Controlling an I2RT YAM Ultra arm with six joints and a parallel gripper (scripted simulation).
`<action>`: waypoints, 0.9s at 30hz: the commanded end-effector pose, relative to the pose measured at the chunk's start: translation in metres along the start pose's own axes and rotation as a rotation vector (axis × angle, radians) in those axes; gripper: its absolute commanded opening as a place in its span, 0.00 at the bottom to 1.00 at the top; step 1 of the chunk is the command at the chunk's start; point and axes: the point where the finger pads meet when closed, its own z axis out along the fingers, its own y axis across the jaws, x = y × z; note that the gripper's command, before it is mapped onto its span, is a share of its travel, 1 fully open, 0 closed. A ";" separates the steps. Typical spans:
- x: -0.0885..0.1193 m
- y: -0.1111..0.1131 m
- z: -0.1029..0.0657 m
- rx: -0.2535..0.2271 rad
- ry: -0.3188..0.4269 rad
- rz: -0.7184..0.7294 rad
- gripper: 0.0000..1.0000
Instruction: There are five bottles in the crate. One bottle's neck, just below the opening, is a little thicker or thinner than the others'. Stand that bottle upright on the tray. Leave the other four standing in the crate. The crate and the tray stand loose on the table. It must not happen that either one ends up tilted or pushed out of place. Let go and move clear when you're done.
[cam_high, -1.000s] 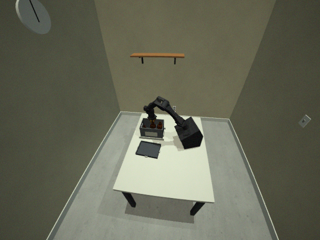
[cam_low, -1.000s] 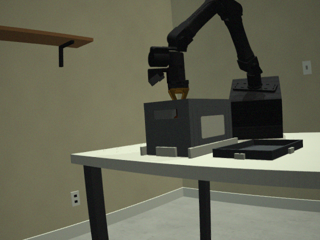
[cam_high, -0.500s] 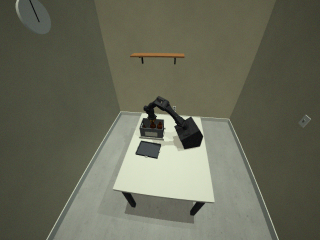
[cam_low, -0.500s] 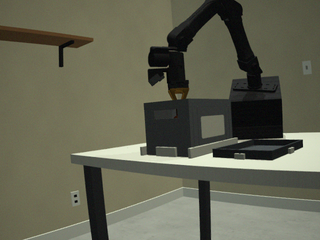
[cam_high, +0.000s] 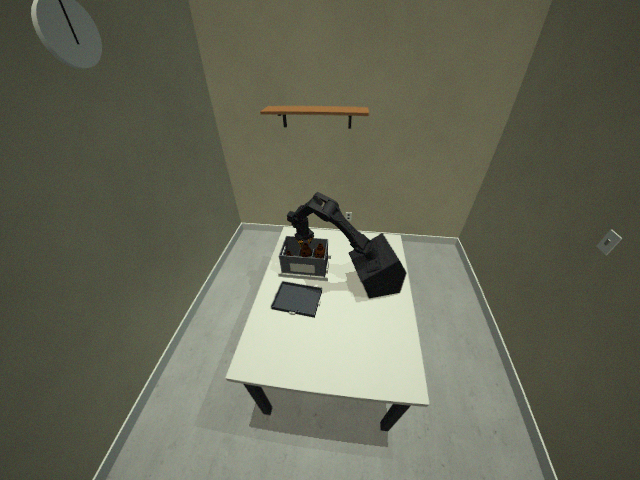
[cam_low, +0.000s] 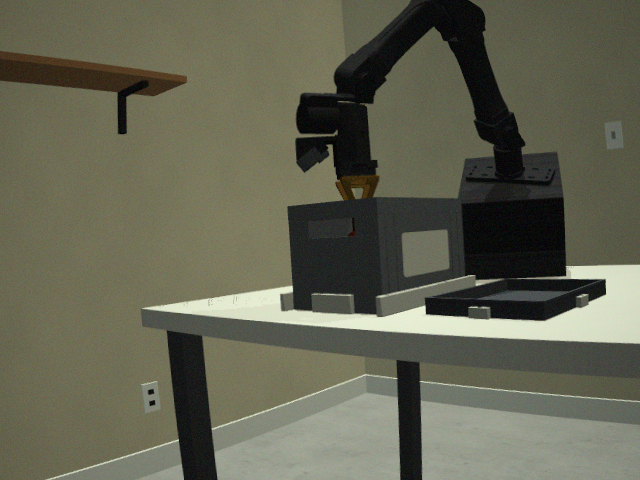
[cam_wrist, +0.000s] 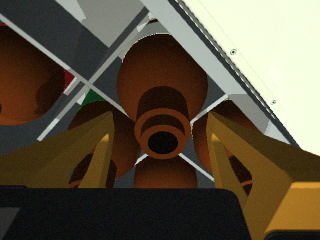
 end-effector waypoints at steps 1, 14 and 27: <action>-0.007 -0.002 -0.002 0.001 -0.024 0.003 0.61; -0.007 -0.002 -0.002 0.001 -0.024 0.003 0.61; -0.011 0.003 -0.019 -0.006 -0.043 -0.008 0.61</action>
